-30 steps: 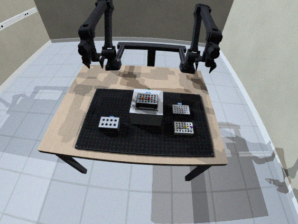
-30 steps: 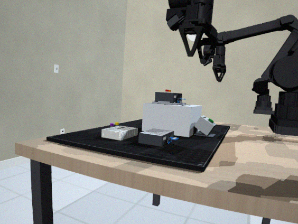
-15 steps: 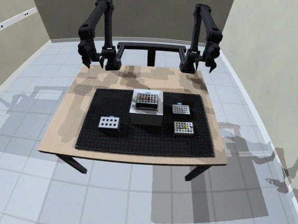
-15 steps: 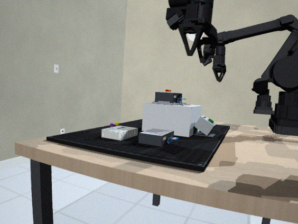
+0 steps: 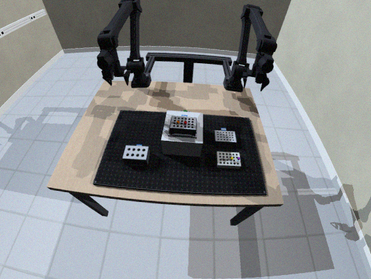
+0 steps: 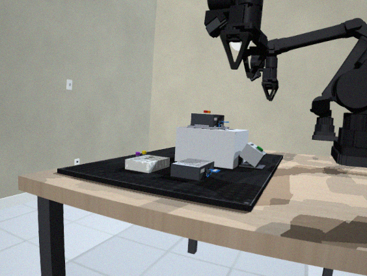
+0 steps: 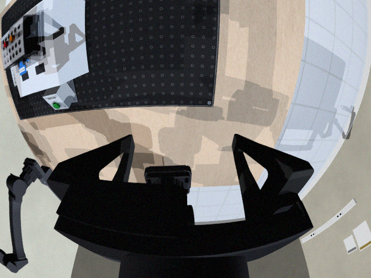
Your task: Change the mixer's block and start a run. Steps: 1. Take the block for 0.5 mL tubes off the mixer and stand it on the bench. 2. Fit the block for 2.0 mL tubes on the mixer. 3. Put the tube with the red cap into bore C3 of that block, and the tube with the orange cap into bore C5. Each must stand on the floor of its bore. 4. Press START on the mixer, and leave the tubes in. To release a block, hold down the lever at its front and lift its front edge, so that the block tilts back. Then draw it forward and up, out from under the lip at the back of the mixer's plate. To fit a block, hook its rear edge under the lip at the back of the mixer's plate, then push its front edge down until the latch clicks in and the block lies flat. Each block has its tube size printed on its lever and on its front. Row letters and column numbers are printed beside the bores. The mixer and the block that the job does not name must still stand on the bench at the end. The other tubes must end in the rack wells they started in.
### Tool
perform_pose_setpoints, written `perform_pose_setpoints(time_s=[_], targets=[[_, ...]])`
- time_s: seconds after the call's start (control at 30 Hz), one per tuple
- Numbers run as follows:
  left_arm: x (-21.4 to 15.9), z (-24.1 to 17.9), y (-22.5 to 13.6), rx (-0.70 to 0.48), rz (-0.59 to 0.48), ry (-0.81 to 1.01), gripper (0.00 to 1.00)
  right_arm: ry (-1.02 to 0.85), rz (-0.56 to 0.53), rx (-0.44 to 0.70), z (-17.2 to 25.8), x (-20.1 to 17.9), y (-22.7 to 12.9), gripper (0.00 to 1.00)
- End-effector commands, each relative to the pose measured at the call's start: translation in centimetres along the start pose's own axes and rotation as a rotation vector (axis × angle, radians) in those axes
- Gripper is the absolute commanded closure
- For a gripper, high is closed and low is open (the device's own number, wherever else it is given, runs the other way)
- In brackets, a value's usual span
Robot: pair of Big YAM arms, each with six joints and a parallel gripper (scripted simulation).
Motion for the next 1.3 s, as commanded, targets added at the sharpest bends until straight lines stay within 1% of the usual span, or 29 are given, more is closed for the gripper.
perform_pose_setpoints(time_s=[0.0, 0.23, 0.93, 1.27], targets=[[0.4, -0.1, 0.1, -0.002, 0.006, 0.002, 0.0, 0.001, -0.084, 0.008, 0.0, 1.7, -3.3, 0.0], [0.9, 0.1, -0.7, 0.004, -0.013, 0.0, 0.0, 0.001, -0.085, 0.008, 0.0, 1.7, -3.3, 0.0], [1.3, 0.4, -1.6, 0.011, -0.033, -0.003, 0.0, -0.003, -0.011, 0.0, 0.0, -0.1, -0.5, 0.0], [1.4, 0.5, -1.8, 0.013, -0.038, -0.003, 0.0, 0.0, -0.039, 0.003, 0.0, 0.6, -1.5, 0.0]])
Point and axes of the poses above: on each arm, the point where the finger pads meet when closed, its own y axis out along the fingers, its own z axis across the jaws, x = y × z, the point moved 8 cm from there along -y, back along the fingers, and after that the axes turned 11 degrees about y, right-handed, at the moved point
